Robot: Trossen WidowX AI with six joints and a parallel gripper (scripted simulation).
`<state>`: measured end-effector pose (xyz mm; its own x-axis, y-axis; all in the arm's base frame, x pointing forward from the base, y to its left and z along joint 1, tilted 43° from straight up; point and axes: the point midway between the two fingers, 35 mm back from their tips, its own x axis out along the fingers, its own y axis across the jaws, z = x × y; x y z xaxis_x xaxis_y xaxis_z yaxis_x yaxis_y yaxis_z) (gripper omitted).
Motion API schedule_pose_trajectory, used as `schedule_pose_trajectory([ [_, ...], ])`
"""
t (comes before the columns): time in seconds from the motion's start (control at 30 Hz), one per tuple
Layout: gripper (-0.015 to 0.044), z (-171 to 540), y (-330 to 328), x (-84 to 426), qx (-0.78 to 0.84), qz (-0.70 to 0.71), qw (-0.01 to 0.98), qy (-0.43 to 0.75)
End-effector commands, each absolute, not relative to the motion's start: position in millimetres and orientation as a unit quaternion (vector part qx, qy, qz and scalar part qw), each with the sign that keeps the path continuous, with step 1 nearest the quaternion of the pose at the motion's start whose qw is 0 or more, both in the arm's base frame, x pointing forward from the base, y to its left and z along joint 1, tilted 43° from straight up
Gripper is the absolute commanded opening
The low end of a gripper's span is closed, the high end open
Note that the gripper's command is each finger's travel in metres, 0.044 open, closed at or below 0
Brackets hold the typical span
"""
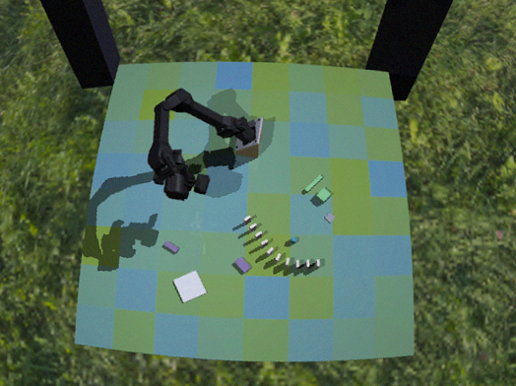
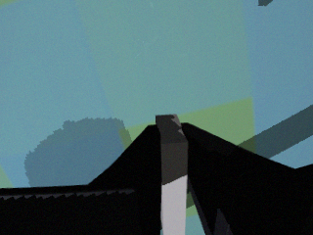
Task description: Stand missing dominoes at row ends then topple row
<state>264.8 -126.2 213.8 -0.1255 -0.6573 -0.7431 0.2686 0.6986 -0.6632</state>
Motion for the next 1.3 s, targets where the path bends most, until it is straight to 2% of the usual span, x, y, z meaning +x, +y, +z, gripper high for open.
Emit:
schedule_pose_trajectory([
  [0.0, 0.0027, 234, -145, 228, -0.245, -0.262, 0.608, 0.708],
  [0.4, 0.0027, 232, -145, 228, -0.238, -0.258, 0.612, 0.709],
  [0.8, 0.0027, 194, -152, 224, -0.126, -0.194, 0.695, 0.681],
  [1.27, 0.0027, 172, -161, 231, -0.055, -0.125, 0.798, 0.587],
])
